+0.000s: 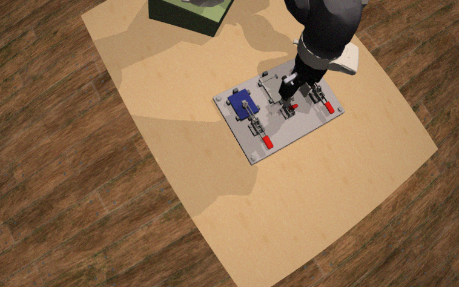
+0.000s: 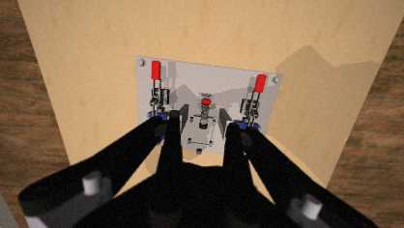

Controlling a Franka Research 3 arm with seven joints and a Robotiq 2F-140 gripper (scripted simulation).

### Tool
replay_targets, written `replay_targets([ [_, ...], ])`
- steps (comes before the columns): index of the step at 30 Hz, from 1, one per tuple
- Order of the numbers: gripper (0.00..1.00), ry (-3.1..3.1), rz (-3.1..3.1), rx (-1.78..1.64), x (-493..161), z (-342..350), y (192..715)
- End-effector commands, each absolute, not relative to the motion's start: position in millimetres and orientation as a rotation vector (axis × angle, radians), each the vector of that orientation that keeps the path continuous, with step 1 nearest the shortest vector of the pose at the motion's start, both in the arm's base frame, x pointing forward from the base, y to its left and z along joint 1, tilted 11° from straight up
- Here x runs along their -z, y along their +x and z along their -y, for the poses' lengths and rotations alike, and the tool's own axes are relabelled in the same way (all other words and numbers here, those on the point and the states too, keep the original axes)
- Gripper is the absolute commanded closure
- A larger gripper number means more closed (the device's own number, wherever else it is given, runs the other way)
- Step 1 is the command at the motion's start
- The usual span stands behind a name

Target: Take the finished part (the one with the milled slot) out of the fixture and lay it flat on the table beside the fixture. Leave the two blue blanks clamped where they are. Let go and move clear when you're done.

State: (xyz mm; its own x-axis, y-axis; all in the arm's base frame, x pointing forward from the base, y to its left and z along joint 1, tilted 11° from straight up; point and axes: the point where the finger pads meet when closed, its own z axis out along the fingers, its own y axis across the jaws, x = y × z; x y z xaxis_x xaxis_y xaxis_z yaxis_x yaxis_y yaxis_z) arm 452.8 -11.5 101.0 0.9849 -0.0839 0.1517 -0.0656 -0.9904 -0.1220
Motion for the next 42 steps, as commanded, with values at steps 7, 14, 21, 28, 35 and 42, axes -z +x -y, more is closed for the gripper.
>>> replay_targets([
  [7, 0.42, -3.014, -0.122, 0.235, -101, 13, 452],
  [14, 0.42, -3.014, -0.122, 0.235, -101, 13, 452],
  [21, 0.42, -3.014, -0.122, 0.235, -100, 13, 452],
  [28, 0.42, -3.014, -0.122, 0.235, -100, 13, 452],
  [35, 0.42, -3.014, -0.122, 0.235, -100, 12, 448],
  [42, 0.42, -3.014, -0.122, 0.235, -98, 12, 439],
])
